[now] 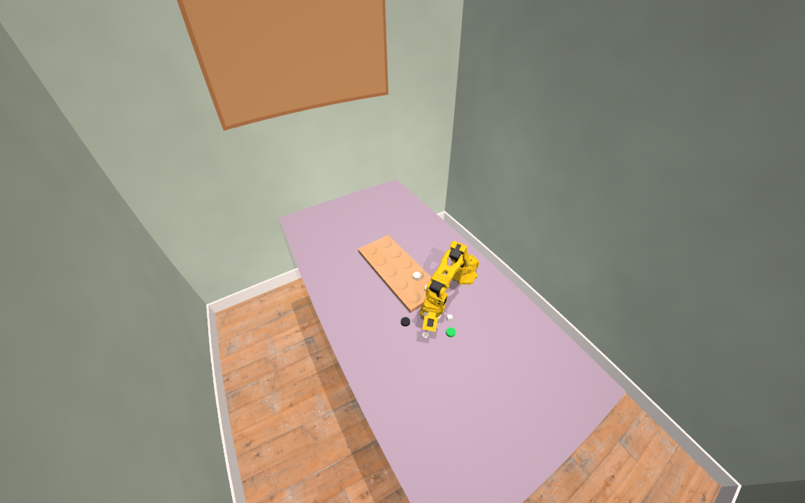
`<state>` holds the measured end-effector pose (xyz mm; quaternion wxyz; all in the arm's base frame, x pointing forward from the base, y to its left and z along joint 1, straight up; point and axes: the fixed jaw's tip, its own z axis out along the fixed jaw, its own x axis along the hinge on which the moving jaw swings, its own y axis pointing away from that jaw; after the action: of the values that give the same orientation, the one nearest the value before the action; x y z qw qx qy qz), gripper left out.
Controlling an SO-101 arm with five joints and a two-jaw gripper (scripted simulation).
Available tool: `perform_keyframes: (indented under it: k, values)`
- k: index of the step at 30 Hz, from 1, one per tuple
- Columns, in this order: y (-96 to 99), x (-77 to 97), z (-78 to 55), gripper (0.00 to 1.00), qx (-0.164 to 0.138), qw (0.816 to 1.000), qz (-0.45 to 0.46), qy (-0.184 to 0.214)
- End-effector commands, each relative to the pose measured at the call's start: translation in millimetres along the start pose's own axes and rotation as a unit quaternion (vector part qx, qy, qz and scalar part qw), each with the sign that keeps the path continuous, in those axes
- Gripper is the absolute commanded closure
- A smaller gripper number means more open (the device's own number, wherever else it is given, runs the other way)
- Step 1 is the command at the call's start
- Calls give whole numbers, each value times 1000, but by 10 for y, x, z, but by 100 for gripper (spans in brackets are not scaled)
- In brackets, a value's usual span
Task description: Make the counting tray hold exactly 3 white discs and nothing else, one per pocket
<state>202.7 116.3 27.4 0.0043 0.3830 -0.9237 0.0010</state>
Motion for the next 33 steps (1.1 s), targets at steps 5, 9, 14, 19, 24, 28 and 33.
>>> perform_keyframes:
  k: [5, 9, 14, 19, 24, 28, 33]
  values:
    - [-10, -70, -95, 73, 11, 999, -4, -36]
    - [-10, -70, -95, 73, 11, 999, -4, -36]
    - [-9, -63, -95, 73, 12, 999, -4, -41]
    - [-9, -63, -95, 73, 12, 999, -4, -41]
    - [-9, -63, -95, 73, 12, 999, -4, -41]
    - [-9, -63, -95, 73, 12, 999, -4, -41]
    - [-10, -66, -65, 73, 12, 999, -4, -41]
